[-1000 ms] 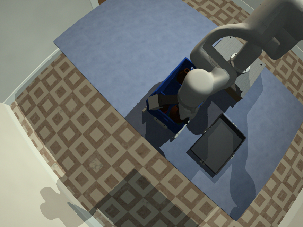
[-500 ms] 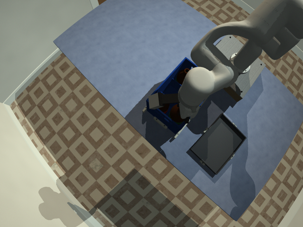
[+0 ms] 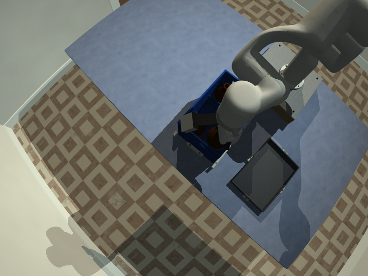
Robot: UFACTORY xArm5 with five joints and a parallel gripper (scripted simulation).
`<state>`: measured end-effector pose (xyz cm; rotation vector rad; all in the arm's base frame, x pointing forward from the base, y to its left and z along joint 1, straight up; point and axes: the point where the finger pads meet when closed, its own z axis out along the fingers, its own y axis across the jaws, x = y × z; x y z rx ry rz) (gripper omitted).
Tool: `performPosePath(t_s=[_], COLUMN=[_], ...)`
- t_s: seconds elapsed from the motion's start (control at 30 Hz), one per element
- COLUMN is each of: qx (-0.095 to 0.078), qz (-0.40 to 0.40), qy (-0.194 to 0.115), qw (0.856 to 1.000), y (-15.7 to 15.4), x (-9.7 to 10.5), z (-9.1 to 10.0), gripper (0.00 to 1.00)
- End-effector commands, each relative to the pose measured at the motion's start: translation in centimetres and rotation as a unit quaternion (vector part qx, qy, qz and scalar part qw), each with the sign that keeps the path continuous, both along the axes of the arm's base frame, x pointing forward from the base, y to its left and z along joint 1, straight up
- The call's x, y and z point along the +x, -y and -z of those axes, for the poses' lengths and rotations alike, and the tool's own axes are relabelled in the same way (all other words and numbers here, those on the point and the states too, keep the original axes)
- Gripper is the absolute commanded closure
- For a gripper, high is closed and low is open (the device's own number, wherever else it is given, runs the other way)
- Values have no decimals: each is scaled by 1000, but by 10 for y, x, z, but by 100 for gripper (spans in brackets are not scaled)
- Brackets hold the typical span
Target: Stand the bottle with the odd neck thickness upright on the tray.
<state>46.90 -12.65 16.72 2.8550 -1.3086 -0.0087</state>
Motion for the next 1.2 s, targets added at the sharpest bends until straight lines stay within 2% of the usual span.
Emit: performPosePath(t_s=[0.0,0.6,1.17], qx=[-1,-1,-1], qz=[0,0,0], qy=[2,2,2], qw=[1000,1000,1000], y=[0,0,0], x=[1,1,1], z=[-2,-3,-15], gripper=[100,100,100])
